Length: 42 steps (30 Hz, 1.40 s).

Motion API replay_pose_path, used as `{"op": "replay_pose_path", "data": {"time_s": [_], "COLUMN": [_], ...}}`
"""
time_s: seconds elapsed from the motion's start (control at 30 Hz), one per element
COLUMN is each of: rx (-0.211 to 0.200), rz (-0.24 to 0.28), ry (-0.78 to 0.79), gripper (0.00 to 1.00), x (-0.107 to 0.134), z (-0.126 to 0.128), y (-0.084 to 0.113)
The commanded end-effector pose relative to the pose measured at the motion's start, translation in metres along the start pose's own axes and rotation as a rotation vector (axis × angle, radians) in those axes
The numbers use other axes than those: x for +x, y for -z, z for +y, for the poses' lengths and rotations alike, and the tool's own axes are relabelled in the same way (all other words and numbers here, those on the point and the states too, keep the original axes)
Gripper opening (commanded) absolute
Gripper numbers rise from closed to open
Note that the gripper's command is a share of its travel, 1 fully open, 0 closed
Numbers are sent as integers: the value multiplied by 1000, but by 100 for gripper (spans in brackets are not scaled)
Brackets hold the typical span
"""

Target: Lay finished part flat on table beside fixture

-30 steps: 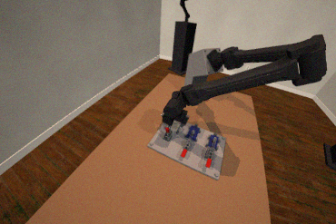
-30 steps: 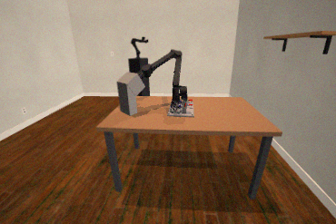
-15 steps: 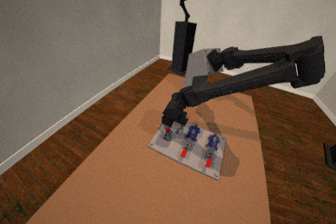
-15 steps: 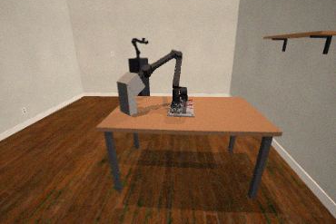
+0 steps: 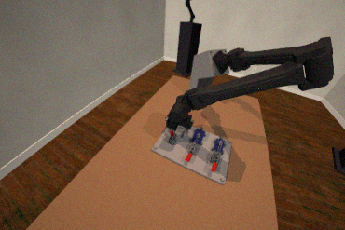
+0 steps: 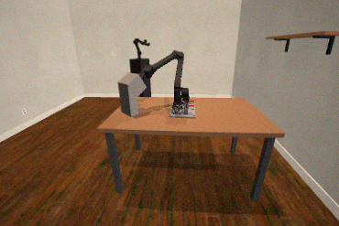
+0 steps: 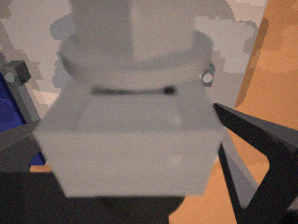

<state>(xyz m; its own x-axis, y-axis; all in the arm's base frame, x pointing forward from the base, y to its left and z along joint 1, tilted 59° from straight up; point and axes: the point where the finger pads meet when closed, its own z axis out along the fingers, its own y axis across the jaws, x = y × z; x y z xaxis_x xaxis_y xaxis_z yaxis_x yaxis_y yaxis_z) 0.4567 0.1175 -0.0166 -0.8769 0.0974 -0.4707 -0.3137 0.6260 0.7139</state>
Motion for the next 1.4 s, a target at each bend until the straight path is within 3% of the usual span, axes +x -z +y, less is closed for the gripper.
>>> {"op": "replay_pose_path", "data": {"time_s": [0.0,1.0,1.03,1.37], "rx": [-2,-3,-3,2], "rz": [-1,4,4,1], "ry": [8,6,6,6], "gripper": [92,92,0,0], "x": [-2,0,0,0], "z": [2,2,2,0], "y": [-3,-5,-5,-3]}}
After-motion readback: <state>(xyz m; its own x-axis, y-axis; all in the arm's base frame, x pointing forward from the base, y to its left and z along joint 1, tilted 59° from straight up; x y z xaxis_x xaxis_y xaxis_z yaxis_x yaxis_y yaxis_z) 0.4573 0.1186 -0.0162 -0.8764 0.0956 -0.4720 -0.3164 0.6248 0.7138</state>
